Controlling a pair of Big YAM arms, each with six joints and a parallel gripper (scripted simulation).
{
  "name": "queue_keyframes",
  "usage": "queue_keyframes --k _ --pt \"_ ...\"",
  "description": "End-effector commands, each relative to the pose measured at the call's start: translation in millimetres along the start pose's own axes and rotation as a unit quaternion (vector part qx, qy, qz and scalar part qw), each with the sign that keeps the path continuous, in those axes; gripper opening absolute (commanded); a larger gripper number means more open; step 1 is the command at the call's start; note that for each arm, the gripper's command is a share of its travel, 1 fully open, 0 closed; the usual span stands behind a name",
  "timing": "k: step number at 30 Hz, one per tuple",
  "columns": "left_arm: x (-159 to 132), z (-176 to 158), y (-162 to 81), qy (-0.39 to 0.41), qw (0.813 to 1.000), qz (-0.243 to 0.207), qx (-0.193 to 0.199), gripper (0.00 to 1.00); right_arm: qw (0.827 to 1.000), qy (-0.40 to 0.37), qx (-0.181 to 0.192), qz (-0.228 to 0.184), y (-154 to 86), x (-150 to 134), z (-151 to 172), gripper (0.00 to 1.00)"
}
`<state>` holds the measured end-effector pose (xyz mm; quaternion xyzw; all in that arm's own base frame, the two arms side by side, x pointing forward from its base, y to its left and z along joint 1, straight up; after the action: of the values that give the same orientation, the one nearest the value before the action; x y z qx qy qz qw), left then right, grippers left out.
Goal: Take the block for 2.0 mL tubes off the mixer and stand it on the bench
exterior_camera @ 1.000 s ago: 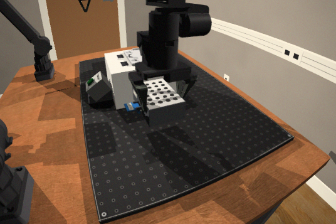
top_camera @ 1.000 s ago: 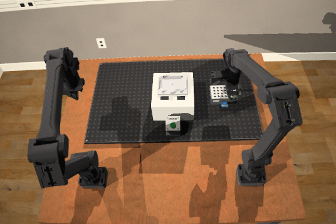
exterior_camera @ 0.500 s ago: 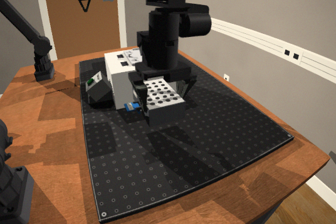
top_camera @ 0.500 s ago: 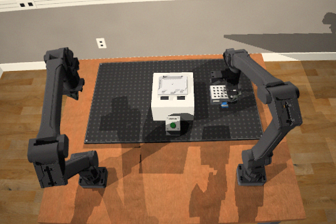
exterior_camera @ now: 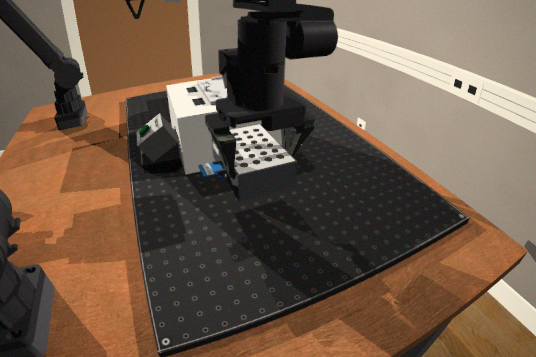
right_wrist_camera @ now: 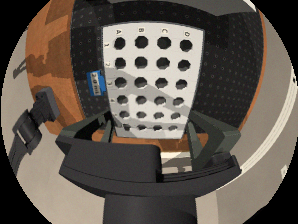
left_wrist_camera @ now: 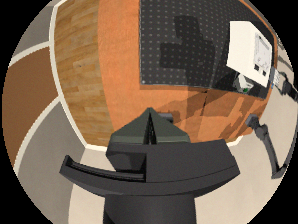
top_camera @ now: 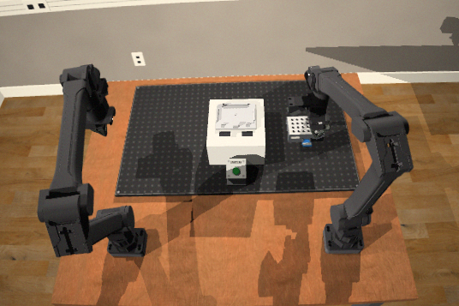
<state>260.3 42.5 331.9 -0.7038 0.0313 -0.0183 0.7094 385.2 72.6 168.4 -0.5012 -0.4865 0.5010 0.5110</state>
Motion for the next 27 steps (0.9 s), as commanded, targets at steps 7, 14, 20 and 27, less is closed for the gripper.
queue_keyframes --k 7,14,20,27 --pt "4 -1 -13 0.001 1.000 -0.018 0.003 0.00 0.998 0.002 -0.067 -0.017 -55 6 -29 0.00" --pt "1 -2 -5 0.001 1.000 -0.008 0.001 0.00 0.998 0.002 -0.057 -0.015 -47 5 -23 0.00" --pt "-1 -2 0 0.001 1.000 0.000 -0.001 0.00 0.999 0.003 -0.045 -0.012 -37 3 -16 0.00" --pt "1 -2 -3 0.001 1.000 -0.005 0.000 0.00 0.999 0.003 -0.035 -0.010 -30 1 -10 0.00"
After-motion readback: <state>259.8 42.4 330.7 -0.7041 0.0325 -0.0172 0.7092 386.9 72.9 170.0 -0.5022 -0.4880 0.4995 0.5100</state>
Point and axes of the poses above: on each arm, the point where the finger pads meet when closed, its own y axis out along the fingers, its own z axis across the jaws, x = y × z, the point moved 7 cm from there along -y, back along the fingers, and after that the axes turned 5 degrees about y, right-handed, at the moved point
